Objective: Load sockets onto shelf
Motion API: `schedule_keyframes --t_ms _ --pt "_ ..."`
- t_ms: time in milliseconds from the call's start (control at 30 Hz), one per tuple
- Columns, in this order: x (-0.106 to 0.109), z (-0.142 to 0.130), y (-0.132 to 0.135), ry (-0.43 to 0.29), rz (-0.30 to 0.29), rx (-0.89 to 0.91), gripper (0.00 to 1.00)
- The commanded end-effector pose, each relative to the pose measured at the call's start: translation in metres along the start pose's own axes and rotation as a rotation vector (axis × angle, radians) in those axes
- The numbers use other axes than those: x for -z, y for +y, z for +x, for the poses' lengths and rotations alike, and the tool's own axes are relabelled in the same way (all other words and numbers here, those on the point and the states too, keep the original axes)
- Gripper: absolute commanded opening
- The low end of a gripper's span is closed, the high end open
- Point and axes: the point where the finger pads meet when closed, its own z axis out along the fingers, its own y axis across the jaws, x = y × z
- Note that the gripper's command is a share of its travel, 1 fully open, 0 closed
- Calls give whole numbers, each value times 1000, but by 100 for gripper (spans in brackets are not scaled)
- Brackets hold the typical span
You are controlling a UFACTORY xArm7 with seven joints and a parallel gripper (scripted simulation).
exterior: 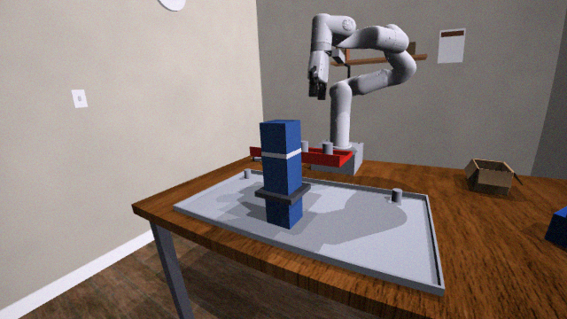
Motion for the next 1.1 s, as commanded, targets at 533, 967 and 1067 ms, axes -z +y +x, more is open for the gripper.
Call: schedule_keyframes --t_ms 533,967,1067 --pt "-46 25 10 35 136 -57 61" --pt "-57 216 -5 41 117 -62 61" --pt "-57 216 -5 41 117 -62 61"
